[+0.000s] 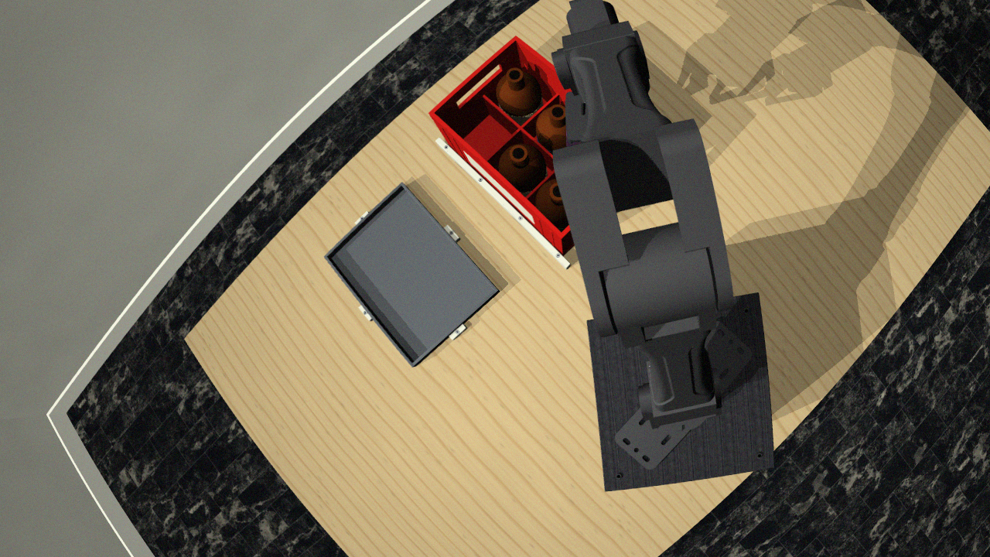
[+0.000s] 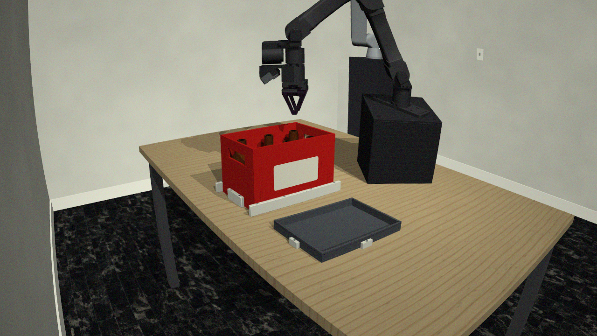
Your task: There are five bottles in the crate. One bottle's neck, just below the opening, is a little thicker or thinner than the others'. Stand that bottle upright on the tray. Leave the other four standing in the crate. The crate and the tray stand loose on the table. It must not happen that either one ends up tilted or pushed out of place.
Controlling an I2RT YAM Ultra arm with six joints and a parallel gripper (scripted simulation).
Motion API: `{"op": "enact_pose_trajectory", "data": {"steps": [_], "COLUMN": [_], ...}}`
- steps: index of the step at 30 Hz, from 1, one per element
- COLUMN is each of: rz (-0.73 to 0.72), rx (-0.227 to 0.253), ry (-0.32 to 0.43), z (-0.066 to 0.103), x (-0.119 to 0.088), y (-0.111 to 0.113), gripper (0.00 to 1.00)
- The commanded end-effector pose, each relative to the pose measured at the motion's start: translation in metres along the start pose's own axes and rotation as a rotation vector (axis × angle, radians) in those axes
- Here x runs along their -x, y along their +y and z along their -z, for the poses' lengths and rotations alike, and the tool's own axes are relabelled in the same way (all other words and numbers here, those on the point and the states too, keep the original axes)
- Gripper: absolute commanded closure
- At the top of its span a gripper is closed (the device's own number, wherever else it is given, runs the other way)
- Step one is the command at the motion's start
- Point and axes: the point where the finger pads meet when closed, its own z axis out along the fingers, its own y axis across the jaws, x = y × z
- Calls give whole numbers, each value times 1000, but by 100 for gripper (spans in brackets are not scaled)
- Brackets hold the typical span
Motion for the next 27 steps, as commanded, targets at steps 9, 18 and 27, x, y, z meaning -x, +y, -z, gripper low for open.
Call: {"op": "enact_pose_trajectory", "data": {"steps": [9,18,27], "rz": [3,3,4], "rx": [19,19,21], "ry": [-77,-77,-86], "z": [21,21,21], "x": [19,19,21], "y": [2,2,3], "gripper": [39,39,39]}}
